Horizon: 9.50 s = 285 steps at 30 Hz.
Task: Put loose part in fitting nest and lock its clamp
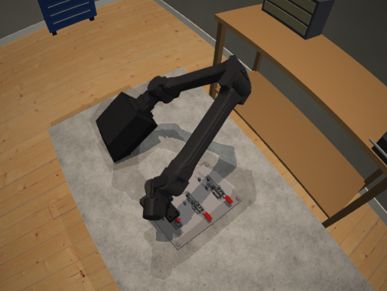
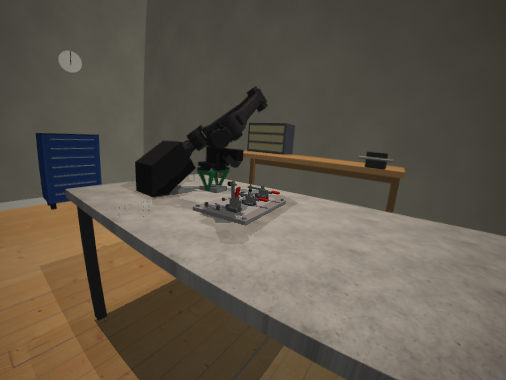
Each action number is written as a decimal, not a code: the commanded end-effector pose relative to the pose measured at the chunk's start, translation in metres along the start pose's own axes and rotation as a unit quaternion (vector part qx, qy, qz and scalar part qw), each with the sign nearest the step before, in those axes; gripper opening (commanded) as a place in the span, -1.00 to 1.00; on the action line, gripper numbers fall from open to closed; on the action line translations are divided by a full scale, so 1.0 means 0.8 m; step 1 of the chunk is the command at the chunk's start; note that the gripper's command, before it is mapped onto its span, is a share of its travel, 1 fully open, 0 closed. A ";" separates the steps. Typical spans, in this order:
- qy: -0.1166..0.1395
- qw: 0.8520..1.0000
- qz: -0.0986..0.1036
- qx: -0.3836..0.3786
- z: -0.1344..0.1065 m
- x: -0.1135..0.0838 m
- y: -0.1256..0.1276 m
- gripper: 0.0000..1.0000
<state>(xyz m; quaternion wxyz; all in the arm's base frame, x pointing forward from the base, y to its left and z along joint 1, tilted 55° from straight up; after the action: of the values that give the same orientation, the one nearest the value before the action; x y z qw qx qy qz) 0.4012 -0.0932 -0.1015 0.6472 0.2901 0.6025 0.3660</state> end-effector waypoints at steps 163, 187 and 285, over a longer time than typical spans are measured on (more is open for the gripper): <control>-0.014 1.000 -0.004 0.021 -0.008 0.013 0.039 -1.00; -0.004 1.000 -0.001 0.019 -0.007 0.065 0.042 -1.00; -0.007 1.000 -0.002 0.024 -0.010 0.068 0.038 -1.00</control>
<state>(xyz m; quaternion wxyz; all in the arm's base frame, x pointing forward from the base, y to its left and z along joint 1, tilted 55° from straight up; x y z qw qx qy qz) 0.3962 -0.0273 -0.1042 0.6467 0.2972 0.6061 0.3551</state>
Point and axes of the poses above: the point where the finger pads meet when closed, its own x axis out along the fingers, its own y axis across the jaws, z = x × y, the point moved 10 cm from there along -x, back along the fingers, and after that the axes turned 1 degree about x, right-handed, at the moved point
